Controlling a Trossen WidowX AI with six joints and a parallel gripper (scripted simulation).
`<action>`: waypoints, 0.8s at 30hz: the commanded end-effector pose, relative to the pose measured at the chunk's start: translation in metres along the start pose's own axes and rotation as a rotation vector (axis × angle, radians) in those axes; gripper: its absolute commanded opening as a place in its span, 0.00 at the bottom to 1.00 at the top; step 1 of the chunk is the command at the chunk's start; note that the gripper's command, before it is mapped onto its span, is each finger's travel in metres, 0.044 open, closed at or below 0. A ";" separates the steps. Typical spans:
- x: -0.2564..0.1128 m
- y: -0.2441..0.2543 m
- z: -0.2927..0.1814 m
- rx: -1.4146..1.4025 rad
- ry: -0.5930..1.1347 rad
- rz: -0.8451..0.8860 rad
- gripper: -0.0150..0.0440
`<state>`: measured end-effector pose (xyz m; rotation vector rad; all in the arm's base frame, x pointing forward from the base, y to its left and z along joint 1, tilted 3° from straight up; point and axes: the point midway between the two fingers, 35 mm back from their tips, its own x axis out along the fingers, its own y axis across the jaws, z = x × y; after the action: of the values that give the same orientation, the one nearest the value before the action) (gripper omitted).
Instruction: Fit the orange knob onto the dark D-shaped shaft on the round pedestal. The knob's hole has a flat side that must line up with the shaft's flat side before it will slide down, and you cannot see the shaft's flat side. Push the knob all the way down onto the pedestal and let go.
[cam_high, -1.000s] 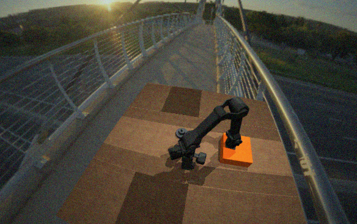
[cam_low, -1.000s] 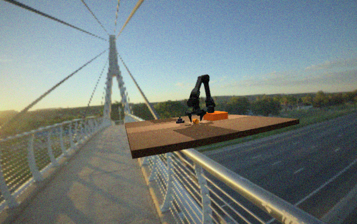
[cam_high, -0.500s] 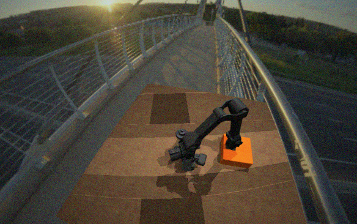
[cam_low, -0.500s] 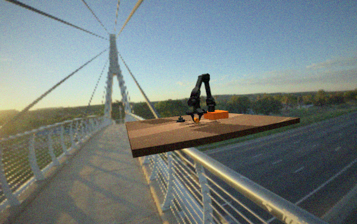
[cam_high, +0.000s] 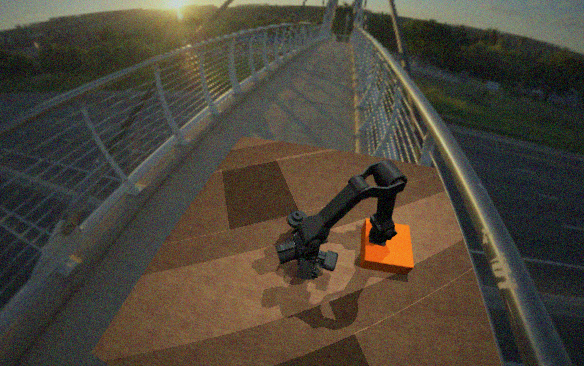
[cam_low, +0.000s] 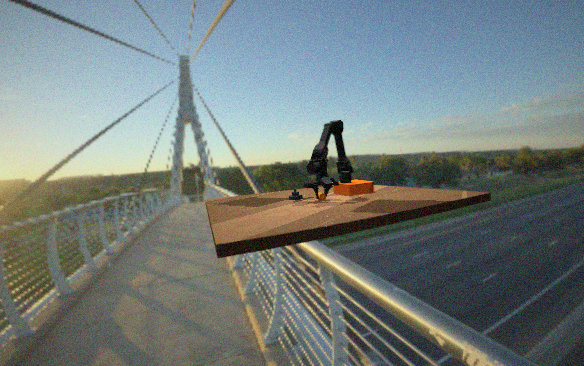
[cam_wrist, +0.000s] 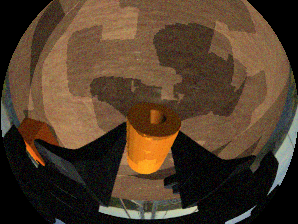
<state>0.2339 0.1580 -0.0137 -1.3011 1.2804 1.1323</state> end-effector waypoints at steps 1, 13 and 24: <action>0.000 0.000 0.001 0.003 -0.004 0.001 0.56; -0.005 0.000 -0.010 0.000 -0.177 -0.001 0.56; -0.009 0.000 -0.022 0.001 -0.361 -0.002 0.56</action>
<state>0.2342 0.1407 -0.0042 -1.0799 1.0616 1.2721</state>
